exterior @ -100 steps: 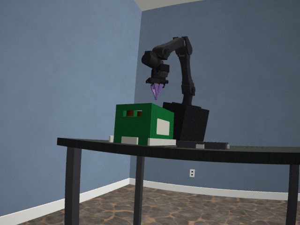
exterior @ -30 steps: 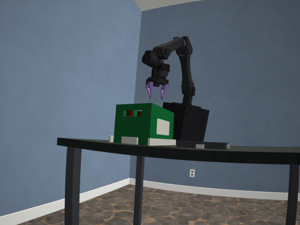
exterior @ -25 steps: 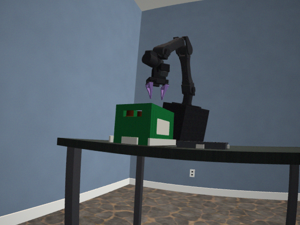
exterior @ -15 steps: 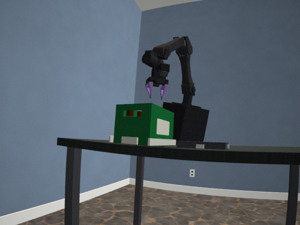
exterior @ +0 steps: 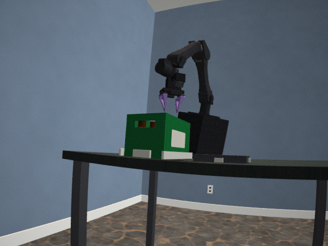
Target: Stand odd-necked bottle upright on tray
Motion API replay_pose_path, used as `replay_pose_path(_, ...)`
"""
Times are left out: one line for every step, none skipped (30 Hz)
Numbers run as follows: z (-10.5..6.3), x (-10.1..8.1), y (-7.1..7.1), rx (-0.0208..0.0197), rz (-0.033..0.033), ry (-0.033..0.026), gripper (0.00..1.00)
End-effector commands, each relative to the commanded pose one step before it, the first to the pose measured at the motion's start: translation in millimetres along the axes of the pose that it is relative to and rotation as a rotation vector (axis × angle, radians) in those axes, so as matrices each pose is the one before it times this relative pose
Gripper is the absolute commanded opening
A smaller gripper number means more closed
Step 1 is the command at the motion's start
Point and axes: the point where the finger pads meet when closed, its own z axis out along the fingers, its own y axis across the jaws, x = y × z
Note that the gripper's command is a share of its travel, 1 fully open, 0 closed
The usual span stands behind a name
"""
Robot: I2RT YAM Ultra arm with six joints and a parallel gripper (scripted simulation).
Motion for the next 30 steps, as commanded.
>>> replay_pose_path(10.42,0.12,2.82,-0.00258,0.00367,-0.0055,0.61)
replay_pose_path(-2.2,-1.18,-1.09,0.00785,-0.00098,-0.00553,0.61)
replay_pose_path(0.02,-0.07,-0.67,0.00304,0.00072,-0.00197,0.61)
replay_pose_path(4.97,2.02,0.68,-0.00777,0.00315,0.00592,0.61)
replay_pose_path(3.23,0.91,0.47,-0.004,0.00115,0.00309,0.61)
replay_pose_path(1.42,-0.22,0.25,-0.00012,-0.00088,0.00016,0.61)
replay_pose_path(1.44,-0.38,0.4,-0.00023,-0.0014,0.0002,0.61)
replay_pose_path(0.82,-0.57,0.19,0.00104,-0.00149,-0.00073,0.61)
replay_pose_path(0.0,0.0,0.0,0.0,0.0,0.0,0.61)
replay_pose_path(0.0,0.0,0.0,0.0,0.0,0.0,0.61)
replay_pose_path(-12.77,-4.86,-5.64,0.03158,-0.00238,-0.02269,0.61)
replay_pose_path(0.99,-0.37,-0.27,0.00098,-0.0005,-0.00066,0.61)
replay_pose_path(2.9,0.16,0.51,-0.00329,-0.00049,0.00237,0.61)
replay_pose_path(7.39,3.38,3.67,-0.0158,0.00214,0.01162,0.61)
replay_pose_path(5.95,1.7,1.82,-0.01059,0.00087,0.00781,0.61)
replay_pose_path(2.8,0.74,0.6,-0.00383,0.00061,0.00292,0.61)
replay_pose_path(0.91,0.2,-0.15,0.00016,0.00058,0.00002,0.61)
replay_pose_path(0.76,0.5,-0.42,0.00036,0.00157,-0.00006,0.61)
replay_pose_path(-2.67,-1.03,-1.38,0.00764,-0.0002,-0.00548,0.61)
replay_pose_path(-2.54,-1.19,-1.16,0.00718,-0.00083,-0.00521,0.61)
replay_pose_path(-0.59,-0.67,-0.29,0.00277,-0.00098,-0.00204,0.61)
replay_pose_path(3.0,0.81,0.95,-0.00518,0.0003,0.00384,0.61)
replay_pose_path(3.08,0.92,0.97,-0.0055,0.00047,0.00409,0.61)
replay_pose_path(2.66,0.79,0.84,-0.00474,0.00041,0.00353,0.61)
replay_pose_path(0.12,-0.09,-0.1,0.00062,-0.00005,-0.00042,0.61)
replay_pose_path(0.0,0.0,0.0,0.0,0.0,0.0,0.61)
replay_pose_path(0.0,0.0,0.0,0.0,0.0,0.0,0.61)
replay_pose_path(-12.77,-5.78,-5.03,0.02939,-0.00609,-0.02171,0.61)
replay_pose_path(-0.18,-0.61,-0.62,0.00175,-0.00039,-0.0013,0.61)
replay_pose_path(0.37,-0.67,-0.7,0.00094,-0.00039,-0.00073,0.61)
